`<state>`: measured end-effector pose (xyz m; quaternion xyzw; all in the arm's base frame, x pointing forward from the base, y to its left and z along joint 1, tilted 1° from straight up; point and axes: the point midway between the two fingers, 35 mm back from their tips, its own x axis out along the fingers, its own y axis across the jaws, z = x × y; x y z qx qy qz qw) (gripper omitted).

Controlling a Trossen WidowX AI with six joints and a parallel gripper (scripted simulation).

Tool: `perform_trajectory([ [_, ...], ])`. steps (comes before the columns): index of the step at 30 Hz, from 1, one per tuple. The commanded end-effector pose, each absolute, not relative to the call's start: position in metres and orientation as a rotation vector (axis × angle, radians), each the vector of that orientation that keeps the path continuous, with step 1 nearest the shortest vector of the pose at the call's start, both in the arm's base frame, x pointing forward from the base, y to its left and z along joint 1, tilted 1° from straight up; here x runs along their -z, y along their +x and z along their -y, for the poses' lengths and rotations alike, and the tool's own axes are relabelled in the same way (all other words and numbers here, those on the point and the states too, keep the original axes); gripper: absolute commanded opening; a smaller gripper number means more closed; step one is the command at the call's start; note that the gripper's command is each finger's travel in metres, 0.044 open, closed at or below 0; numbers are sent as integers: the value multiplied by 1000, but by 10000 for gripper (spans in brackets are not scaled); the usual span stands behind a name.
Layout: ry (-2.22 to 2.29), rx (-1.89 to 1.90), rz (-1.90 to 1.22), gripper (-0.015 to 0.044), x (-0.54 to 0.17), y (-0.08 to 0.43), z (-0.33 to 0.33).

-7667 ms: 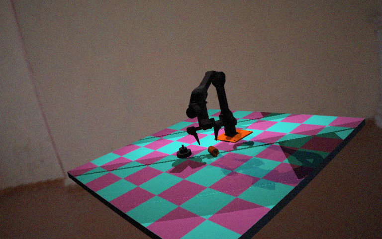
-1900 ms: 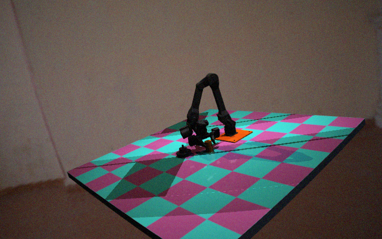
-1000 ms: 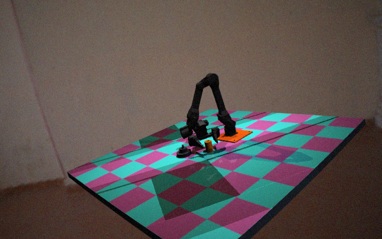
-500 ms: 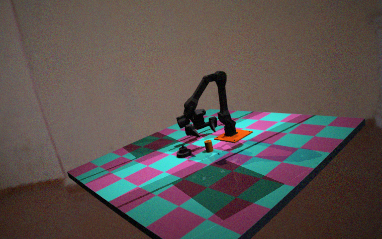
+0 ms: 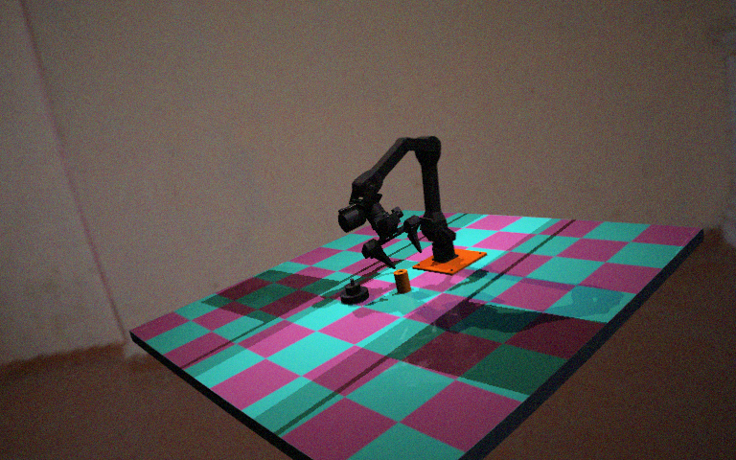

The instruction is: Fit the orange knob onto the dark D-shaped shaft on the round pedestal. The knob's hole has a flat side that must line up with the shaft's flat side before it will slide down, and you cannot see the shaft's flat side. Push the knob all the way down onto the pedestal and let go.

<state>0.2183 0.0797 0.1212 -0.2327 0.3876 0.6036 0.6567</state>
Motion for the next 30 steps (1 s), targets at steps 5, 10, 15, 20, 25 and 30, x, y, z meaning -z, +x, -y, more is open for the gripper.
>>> perform_trajectory([
  [5,-1015,-995,-1298,440,-158,226,-66],
  [10,-1015,-995,-1298,440,-158,226,-66],
  [15,-1015,-995,-1298,440,-158,226,-66],
  [20,-1015,-995,-1298,440,-158,226,-66],
  [25,-747,-736,-1412,440,-158,226,-66],
  [30,-357,-357,-1513,440,-157,226,-66],
])
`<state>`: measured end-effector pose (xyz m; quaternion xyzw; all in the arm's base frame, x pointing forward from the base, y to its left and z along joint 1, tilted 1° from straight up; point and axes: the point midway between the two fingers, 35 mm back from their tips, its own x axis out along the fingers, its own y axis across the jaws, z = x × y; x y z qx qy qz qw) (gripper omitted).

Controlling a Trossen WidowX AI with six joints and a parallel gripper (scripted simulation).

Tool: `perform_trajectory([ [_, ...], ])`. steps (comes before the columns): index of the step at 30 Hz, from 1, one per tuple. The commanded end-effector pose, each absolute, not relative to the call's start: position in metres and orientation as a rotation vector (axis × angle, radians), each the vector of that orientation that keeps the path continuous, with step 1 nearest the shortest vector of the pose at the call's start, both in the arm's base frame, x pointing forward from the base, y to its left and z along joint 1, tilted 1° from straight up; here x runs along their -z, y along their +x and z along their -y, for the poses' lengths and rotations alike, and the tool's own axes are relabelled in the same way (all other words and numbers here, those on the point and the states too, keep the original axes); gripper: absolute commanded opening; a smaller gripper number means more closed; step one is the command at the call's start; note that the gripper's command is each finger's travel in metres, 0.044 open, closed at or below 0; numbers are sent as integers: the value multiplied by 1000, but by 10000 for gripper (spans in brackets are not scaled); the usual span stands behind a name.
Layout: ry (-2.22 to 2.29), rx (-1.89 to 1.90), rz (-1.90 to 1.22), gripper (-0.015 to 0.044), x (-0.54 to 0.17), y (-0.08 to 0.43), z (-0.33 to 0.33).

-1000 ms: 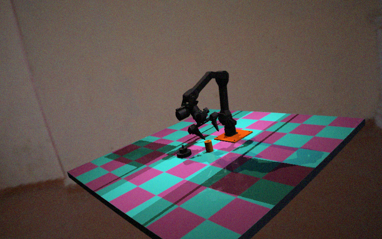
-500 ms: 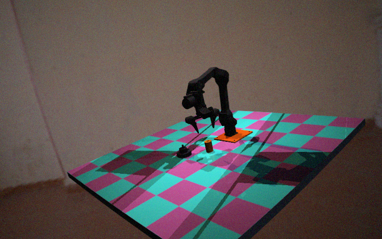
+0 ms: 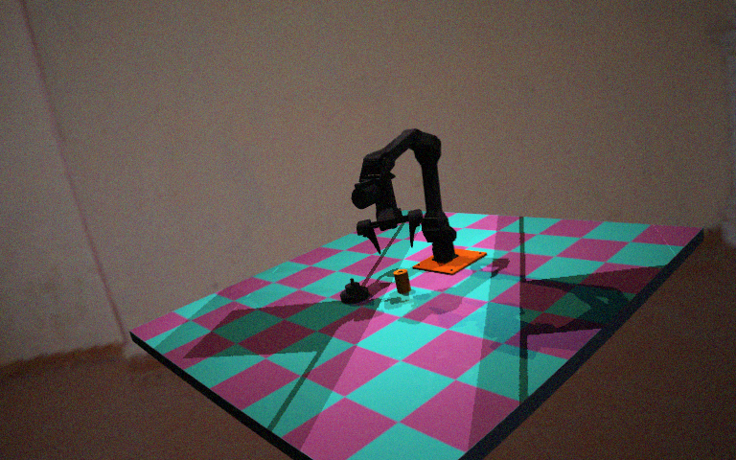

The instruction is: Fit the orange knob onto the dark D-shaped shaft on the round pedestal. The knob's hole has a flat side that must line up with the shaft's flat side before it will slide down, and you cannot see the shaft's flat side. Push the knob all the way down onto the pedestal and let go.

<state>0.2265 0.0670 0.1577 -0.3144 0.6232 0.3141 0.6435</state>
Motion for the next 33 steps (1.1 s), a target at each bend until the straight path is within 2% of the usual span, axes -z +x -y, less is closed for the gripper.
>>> perform_trajectory([
  [1,-278,-280,-1524,440,-157,226,-66],
  [6,-3,-12,-1543,440,-157,226,-66],
  [23,-3,-12,-1543,440,-157,226,-66],
  [28,-3,-12,-1543,440,-125,227,-66],
  [33,-3,-12,-1543,440,-122,227,-66],
])
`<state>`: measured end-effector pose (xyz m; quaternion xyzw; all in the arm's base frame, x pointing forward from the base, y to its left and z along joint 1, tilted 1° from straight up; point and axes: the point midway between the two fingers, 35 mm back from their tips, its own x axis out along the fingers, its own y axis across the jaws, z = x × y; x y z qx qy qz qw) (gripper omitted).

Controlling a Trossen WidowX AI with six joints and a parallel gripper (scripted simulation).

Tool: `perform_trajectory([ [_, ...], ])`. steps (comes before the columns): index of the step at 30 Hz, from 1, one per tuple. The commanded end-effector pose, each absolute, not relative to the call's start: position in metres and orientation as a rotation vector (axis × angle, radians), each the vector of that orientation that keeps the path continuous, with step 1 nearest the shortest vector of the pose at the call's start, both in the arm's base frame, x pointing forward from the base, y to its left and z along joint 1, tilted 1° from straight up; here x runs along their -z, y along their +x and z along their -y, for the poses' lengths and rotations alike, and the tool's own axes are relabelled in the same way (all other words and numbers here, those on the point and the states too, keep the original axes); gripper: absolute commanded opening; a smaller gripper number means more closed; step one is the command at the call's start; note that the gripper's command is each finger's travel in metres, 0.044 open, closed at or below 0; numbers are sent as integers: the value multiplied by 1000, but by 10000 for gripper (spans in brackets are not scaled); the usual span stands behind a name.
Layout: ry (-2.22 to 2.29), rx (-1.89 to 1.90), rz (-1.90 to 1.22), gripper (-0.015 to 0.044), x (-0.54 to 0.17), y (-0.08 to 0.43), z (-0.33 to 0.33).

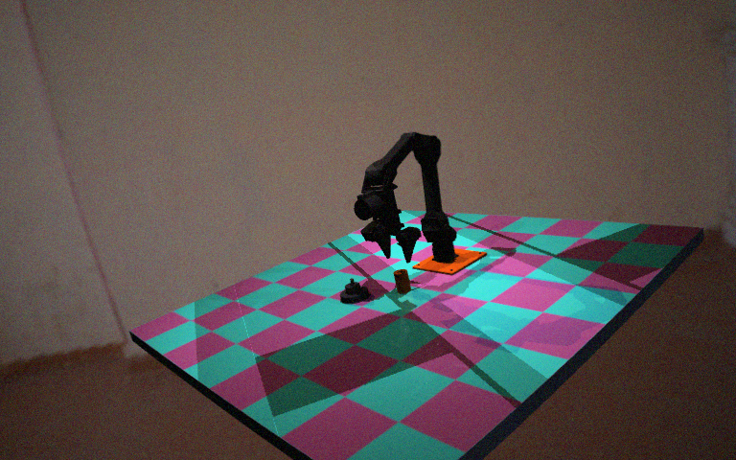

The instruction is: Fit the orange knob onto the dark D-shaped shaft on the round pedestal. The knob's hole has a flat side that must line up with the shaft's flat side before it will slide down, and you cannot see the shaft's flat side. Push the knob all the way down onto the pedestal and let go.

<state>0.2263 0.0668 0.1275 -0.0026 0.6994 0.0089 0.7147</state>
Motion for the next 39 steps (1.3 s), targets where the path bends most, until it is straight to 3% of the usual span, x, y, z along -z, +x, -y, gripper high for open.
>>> perform_trajectory([
  [1,-3,-12,-1543,440,-120,228,-66],
  [39,-3,-12,-1543,440,-57,231,-67],
])
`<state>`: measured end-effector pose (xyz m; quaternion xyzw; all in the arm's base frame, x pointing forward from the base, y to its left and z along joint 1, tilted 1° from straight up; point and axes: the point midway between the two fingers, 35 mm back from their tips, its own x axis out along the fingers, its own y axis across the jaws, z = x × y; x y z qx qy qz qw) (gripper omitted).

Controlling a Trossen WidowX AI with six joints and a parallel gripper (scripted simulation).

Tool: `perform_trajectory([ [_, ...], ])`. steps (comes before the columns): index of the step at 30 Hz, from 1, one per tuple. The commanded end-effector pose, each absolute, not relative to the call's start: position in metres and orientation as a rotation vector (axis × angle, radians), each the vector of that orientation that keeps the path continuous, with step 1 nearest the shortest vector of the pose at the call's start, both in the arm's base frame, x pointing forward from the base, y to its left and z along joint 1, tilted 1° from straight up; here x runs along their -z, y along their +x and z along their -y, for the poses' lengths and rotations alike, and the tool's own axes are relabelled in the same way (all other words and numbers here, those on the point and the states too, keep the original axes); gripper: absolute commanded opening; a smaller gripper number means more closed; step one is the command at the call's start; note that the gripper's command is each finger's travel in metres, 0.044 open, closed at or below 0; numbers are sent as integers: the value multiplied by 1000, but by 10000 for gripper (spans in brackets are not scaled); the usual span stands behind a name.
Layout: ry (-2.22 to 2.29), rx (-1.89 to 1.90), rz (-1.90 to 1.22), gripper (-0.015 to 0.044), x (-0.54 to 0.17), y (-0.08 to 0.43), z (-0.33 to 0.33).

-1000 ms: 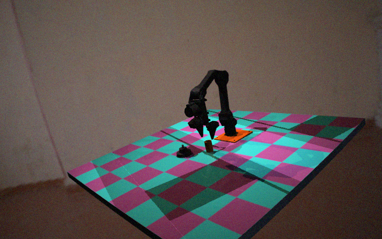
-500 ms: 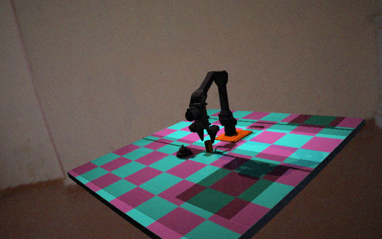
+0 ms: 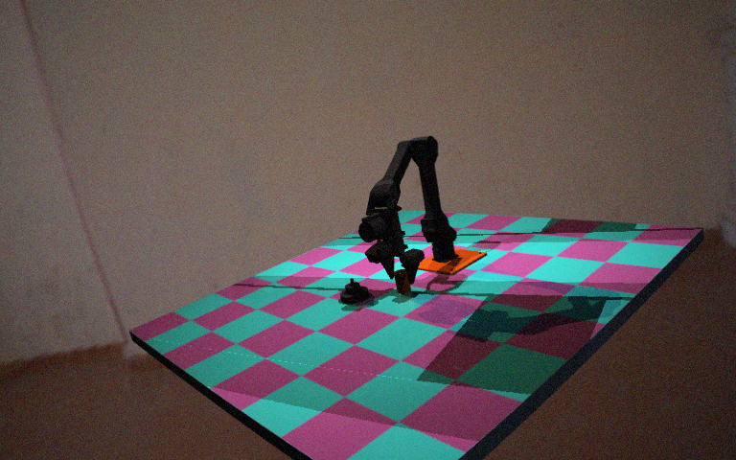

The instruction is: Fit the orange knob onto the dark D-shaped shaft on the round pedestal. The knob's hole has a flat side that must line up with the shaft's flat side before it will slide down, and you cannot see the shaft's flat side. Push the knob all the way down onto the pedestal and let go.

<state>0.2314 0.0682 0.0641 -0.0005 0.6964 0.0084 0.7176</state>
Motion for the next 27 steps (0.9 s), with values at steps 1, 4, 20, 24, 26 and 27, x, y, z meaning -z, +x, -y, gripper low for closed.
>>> perform_trajectory([
  [1,-3,-12,-1543,440,-56,231,-67],
  [4,-3,-12,-1543,440,-51,230,-67],
  [20,-3,-12,-1543,230,-41,229,-67],
  [24,-3,-12,-1543,164,-41,229,-67],
  [26,-3,-12,-1543,151,-41,229,-67],
  [27,-3,-12,-1543,144,-41,229,-67],
])
